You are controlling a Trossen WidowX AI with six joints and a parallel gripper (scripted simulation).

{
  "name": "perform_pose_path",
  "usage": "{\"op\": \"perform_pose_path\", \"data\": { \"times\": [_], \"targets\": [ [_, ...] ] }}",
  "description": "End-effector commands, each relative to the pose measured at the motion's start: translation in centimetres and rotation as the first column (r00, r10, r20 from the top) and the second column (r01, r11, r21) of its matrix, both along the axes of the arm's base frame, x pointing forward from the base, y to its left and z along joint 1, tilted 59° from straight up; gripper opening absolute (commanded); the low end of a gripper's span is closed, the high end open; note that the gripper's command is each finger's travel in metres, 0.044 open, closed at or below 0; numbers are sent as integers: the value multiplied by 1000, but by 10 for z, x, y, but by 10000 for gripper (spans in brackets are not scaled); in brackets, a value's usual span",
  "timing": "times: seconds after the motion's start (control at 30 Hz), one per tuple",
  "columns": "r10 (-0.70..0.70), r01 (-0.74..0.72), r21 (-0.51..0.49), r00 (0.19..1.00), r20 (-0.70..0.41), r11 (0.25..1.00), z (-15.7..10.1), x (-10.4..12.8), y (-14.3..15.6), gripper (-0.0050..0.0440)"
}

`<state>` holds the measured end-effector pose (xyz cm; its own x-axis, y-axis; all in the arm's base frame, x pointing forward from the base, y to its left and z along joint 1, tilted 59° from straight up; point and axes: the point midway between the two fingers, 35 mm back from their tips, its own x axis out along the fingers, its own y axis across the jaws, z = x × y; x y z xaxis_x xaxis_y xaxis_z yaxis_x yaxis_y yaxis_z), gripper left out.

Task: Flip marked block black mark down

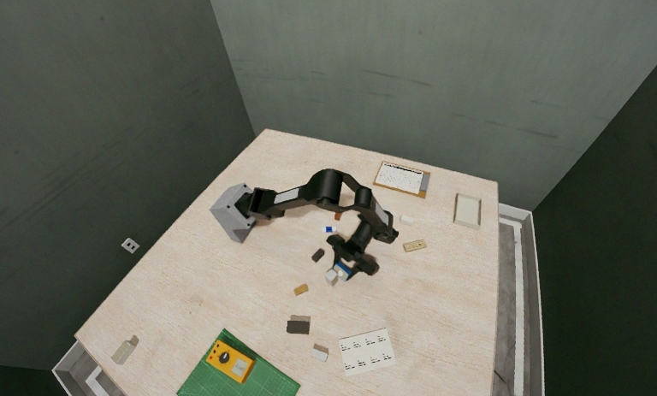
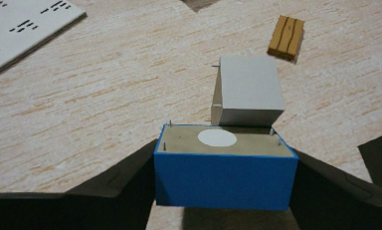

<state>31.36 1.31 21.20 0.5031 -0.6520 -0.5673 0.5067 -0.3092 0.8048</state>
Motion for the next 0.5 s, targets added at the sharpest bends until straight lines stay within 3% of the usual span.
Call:
{"op": "perform_pose_path", "data": {
  "times": [0.0, 0.47],
  "targets": [
    [-123, 121, -49, 992, -41, 991, 3, 0, -2, -50],
    [-189, 183, -95, 980, -60, 979, 2, 0, -4, -50]
  ]
}}
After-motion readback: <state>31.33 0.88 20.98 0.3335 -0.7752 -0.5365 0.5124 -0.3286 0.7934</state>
